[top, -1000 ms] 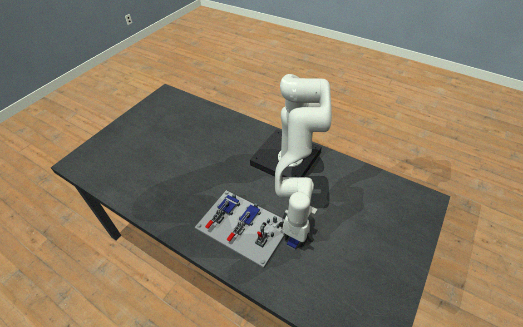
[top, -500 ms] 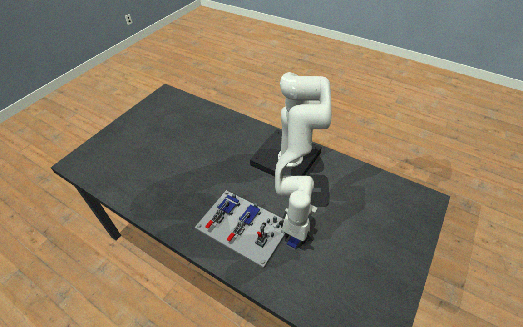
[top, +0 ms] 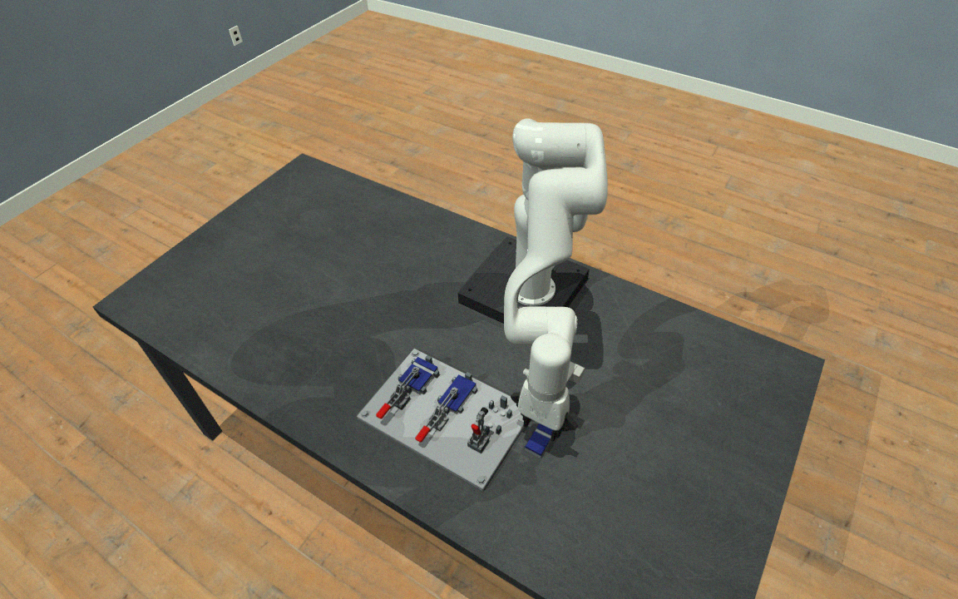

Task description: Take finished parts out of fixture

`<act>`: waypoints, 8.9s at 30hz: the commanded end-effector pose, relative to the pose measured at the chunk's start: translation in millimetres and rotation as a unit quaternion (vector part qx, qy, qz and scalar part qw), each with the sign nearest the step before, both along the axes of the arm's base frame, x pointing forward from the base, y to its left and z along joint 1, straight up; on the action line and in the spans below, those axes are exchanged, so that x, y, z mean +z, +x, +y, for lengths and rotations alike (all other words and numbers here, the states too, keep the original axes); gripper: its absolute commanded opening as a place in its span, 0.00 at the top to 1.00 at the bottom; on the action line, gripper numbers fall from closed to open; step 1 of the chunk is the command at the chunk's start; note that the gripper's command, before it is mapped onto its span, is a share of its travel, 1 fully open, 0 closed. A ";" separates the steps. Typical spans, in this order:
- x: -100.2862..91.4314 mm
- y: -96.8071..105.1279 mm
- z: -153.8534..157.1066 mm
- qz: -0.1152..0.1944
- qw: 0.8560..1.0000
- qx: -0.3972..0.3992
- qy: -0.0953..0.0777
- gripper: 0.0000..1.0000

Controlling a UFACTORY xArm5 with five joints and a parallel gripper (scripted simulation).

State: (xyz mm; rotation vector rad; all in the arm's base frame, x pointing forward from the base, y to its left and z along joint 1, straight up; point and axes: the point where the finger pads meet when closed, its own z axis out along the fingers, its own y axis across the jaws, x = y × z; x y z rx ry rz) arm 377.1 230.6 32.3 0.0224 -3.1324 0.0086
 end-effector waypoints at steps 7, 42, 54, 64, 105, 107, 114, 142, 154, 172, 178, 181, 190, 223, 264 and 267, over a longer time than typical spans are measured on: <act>35.9 1.6 0.9 -0.002 1.000 0.000 0.001 0.31; 65.0 1.8 0.9 -0.002 1.000 0.000 0.001 0.52; 118.4 2.2 0.9 -0.002 1.000 0.000 0.001 0.52; 137.5 2.3 0.9 -0.002 1.000 0.000 0.001 0.52; 137.8 6.9 -334.8 -0.001 1.000 0.000 0.004 0.52; 137.8 6.9 -334.9 -0.001 1.000 0.000 0.004 0.52; 137.8 7.0 -334.9 -0.001 1.000 0.000 0.004 0.52; 83.8 6.6 -335.0 -0.001 1.000 0.000 0.004 0.52; 77.7 8.3 -335.0 -0.001 1.000 0.000 0.004 0.52; 77.1 92.7 -333.9 -0.001 1.000 0.000 0.003 0.52; 76.9 126.4 -333.4 -0.001 1.000 0.000 0.003 0.52; 76.8 133.7 -333.3 -0.001 1.000 0.000 0.003 0.52; 76.8 142.9 -333.2 -0.001 1.000 0.000 0.003 0.52; 7.8 142.4 -333.2 -0.001 1.000 0.000 0.003 0.52; -6.0 142.8 -333.1 -0.001 1.000 0.000 0.003 0.52; -8.0 142.9 -333.2 -0.001 1.000 0.000 0.003 0.52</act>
